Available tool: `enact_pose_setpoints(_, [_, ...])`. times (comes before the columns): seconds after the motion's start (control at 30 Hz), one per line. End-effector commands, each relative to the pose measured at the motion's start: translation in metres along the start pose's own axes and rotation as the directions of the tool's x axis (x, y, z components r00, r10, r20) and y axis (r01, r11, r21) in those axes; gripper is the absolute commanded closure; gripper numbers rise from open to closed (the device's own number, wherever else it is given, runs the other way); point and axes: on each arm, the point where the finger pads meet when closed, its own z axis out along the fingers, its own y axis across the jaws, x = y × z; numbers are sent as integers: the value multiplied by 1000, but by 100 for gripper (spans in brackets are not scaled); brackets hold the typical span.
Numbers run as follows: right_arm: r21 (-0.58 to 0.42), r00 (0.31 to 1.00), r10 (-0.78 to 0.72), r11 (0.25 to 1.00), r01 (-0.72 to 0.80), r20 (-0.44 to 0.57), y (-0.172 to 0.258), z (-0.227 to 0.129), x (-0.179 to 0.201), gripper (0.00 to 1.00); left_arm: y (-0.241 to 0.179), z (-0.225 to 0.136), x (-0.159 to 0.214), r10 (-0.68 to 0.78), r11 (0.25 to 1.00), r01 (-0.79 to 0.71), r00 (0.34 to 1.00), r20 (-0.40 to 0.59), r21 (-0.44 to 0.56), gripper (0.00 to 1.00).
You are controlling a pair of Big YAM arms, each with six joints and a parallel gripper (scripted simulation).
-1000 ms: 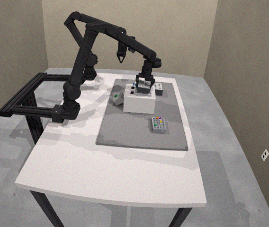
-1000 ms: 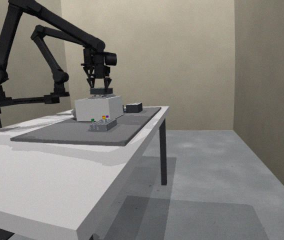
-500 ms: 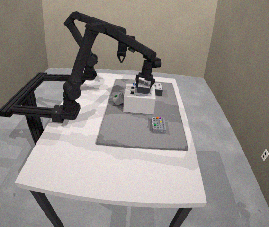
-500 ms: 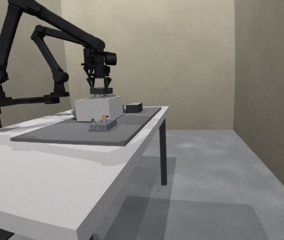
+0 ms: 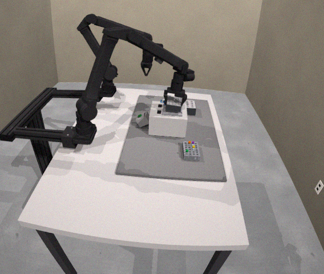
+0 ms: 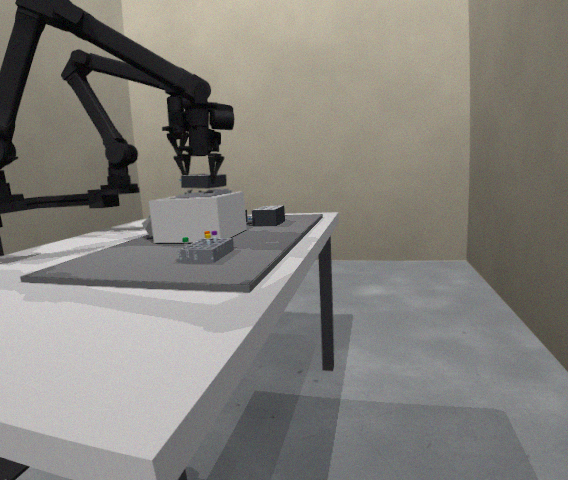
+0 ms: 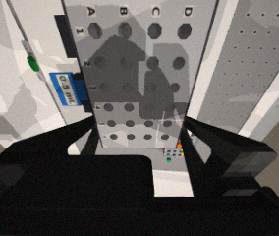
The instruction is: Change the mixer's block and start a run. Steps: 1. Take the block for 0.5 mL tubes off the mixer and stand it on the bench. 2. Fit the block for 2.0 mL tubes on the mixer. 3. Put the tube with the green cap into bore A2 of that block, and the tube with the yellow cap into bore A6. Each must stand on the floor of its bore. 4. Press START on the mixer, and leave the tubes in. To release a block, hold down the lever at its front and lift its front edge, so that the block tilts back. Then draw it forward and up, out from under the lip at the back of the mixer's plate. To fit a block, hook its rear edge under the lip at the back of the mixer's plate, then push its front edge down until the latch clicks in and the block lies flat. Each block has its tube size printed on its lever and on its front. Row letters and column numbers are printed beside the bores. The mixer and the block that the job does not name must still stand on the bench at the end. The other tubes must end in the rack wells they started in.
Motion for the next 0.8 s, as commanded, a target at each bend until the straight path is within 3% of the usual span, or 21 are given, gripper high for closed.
enact_pose_setpoints(0.0, [41,999,-17,999,15,41,-16,-25,-22,100,-1,-2,-4,11,1000,-11,1000,19,-1,100])
enact_pose_setpoints(0.77, [82,997,-16,997,10,74,-14,-44,-20,100,1,-22,-22,10,1000,-10,998,69,-7,100])
